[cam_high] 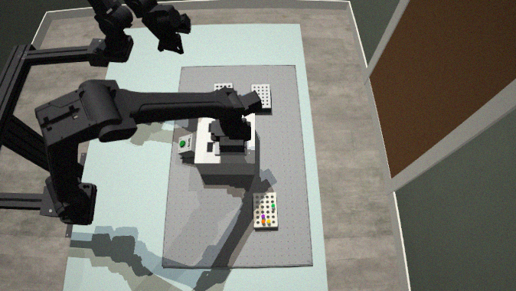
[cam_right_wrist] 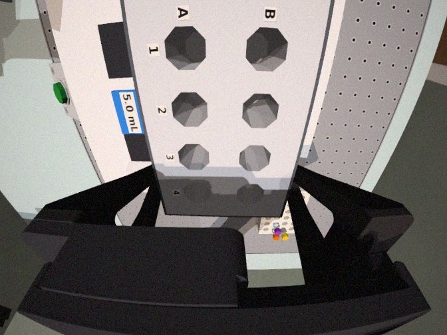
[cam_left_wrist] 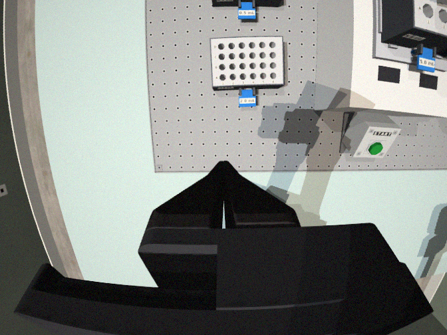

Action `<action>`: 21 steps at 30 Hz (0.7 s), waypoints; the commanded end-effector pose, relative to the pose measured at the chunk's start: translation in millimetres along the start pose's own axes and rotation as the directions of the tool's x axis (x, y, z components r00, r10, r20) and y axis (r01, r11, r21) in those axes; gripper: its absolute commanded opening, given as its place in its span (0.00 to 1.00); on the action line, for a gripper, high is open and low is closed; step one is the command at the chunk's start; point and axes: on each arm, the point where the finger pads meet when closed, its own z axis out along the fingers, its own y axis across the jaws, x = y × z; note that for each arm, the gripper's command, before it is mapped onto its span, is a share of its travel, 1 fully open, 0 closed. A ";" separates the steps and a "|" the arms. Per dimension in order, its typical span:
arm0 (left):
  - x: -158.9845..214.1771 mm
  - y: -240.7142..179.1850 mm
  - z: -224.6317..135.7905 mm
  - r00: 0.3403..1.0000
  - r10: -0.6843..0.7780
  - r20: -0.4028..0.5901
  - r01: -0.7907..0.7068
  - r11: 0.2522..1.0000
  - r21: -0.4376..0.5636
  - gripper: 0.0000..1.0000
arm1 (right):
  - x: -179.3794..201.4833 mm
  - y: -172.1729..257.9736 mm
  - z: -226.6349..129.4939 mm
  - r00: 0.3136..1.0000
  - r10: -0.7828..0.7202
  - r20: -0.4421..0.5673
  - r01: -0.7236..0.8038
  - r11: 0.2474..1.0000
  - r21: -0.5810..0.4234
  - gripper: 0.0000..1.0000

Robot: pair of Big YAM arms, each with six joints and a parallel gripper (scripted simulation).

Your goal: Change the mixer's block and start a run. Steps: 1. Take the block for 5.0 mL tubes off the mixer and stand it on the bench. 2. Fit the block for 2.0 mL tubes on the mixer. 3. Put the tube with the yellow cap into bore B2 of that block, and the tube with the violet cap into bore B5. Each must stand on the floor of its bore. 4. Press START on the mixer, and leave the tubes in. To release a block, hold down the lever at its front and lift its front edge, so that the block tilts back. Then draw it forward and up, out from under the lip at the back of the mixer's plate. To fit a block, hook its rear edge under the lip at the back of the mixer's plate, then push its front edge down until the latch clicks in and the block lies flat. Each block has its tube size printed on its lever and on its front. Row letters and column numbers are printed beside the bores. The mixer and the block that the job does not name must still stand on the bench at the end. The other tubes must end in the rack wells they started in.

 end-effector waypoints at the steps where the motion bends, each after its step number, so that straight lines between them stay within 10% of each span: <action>1: -6.6 -24.9 -0.6 0.994 -0.062 0.090 0.061 0.998 0.015 0.00 | -1.8 -20.5 -24.6 0.999 0.009 0.036 -0.011 0.998 0.057 0.00; 21: -11.0 -138.0 -8.2 0.916 -0.101 0.387 0.076 0.994 0.079 0.00 | -1.8 -20.5 -24.6 0.999 0.009 0.036 -0.011 0.998 0.057 0.00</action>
